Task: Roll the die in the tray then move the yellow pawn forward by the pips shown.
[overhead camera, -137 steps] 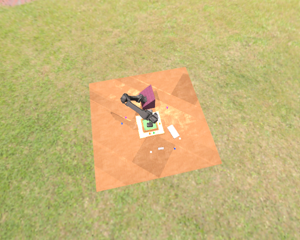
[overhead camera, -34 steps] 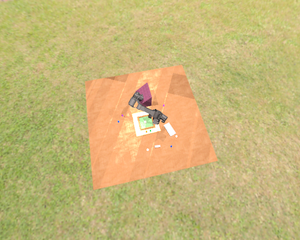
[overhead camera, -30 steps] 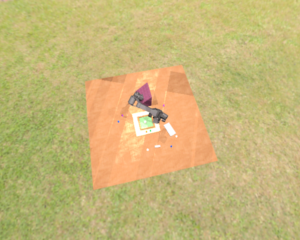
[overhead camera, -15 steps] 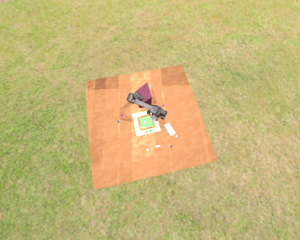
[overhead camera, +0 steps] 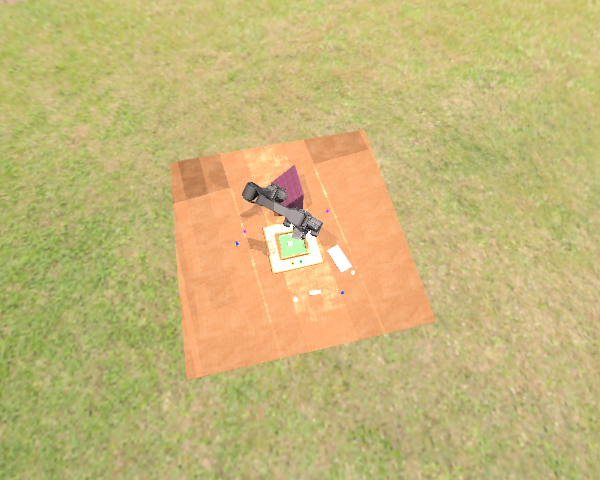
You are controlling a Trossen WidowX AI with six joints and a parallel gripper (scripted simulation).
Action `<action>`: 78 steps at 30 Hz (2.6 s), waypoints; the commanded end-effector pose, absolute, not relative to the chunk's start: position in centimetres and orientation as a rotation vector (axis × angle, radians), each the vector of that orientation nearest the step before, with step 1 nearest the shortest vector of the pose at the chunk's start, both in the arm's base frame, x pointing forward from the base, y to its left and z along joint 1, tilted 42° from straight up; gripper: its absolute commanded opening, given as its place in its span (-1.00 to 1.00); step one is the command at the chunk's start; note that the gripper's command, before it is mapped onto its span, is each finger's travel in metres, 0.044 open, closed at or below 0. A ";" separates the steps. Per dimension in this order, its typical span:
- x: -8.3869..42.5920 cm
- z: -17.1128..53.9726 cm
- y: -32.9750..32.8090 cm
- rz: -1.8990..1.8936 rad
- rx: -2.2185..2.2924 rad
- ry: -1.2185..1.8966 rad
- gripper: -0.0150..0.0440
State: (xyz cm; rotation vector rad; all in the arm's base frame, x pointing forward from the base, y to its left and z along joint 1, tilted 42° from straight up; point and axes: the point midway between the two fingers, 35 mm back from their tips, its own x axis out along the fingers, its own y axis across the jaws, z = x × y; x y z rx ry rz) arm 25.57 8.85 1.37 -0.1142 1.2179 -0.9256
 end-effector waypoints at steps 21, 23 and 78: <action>19.1 2.4 1.3 -0.928 -0.124 1.217 -0.49; 18.5 2.3 0.7 -0.928 -0.124 1.217 -0.49; 16.3 2.0 -1.2 -0.930 -0.126 1.217 0.84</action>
